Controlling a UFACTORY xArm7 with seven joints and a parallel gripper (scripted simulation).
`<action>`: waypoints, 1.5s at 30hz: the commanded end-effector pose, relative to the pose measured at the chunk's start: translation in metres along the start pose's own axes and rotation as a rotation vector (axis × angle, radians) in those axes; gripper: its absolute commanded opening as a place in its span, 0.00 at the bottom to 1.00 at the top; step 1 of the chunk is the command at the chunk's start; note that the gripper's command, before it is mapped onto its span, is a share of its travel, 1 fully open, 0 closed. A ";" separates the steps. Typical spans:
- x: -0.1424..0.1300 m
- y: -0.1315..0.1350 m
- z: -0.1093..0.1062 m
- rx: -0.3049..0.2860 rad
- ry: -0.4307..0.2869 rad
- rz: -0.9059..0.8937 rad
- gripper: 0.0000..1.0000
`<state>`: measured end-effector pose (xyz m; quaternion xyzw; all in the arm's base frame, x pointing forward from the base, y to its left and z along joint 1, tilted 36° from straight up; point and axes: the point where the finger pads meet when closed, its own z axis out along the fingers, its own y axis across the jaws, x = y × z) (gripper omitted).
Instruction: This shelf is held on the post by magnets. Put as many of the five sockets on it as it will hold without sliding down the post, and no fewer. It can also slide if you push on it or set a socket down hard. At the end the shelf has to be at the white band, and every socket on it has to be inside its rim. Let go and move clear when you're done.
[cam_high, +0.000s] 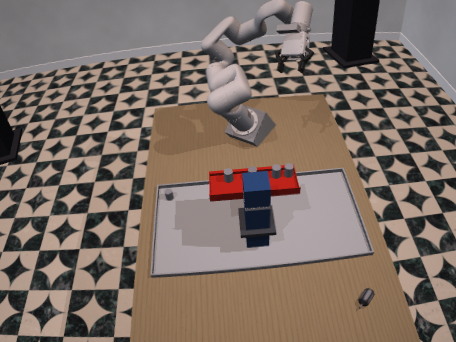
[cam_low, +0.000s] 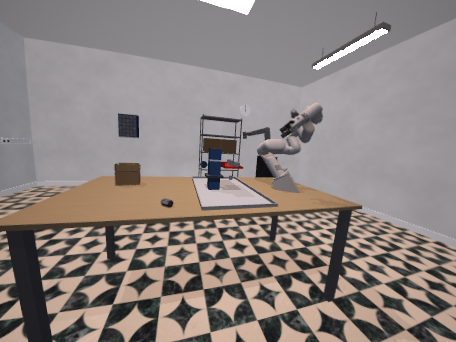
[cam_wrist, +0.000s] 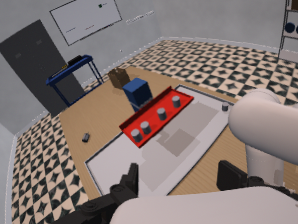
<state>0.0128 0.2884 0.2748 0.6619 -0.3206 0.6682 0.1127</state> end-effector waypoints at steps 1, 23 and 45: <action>0.001 0.000 -0.001 0.002 -0.002 0.001 1.00; 0.001 0.000 0.000 0.001 -0.003 0.002 1.00; 0.120 0.036 0.182 -0.524 -0.557 0.600 1.00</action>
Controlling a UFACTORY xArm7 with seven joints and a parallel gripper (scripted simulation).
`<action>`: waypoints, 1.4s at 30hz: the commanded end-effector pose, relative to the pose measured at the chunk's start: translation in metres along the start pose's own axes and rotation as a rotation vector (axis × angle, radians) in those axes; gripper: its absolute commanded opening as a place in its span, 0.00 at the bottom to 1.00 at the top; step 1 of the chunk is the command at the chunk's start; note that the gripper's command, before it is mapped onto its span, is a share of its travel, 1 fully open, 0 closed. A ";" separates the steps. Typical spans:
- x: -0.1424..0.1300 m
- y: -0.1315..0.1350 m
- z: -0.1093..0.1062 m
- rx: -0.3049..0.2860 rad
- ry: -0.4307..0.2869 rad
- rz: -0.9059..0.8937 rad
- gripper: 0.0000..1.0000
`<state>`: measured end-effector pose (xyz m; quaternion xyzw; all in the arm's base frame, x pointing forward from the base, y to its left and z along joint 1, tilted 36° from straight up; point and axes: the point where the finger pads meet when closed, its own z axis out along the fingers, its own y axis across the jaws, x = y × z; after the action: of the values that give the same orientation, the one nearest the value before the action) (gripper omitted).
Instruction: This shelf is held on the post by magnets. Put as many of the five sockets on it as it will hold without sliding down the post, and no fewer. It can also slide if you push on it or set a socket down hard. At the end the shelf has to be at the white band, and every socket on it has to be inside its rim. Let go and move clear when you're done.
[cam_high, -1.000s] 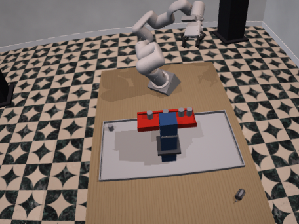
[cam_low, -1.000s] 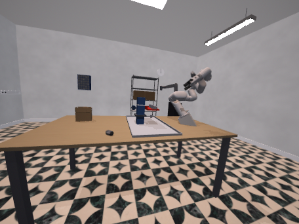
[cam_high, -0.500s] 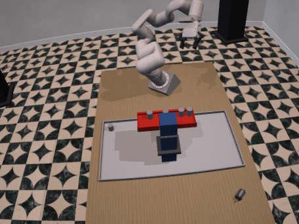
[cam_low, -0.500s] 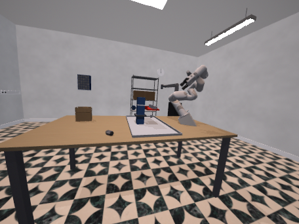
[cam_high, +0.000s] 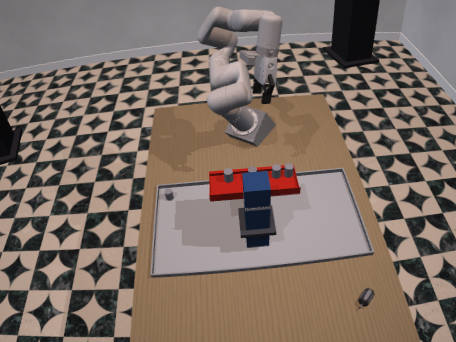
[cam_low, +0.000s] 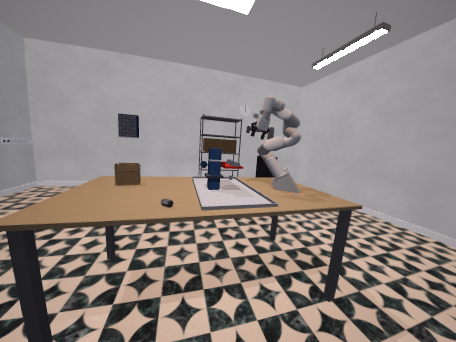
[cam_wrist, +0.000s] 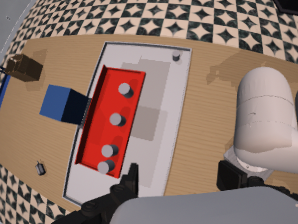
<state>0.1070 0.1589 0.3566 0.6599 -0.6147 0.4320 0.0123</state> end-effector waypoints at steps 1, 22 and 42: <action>0.031 -0.012 0.026 -0.100 -0.105 0.116 1.00; 0.077 -0.012 0.054 -0.173 -0.184 0.226 0.61; 0.262 0.038 0.113 -0.135 -0.172 0.256 0.61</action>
<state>0.1087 -0.0886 0.4147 0.6074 -0.7215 0.3288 -0.0489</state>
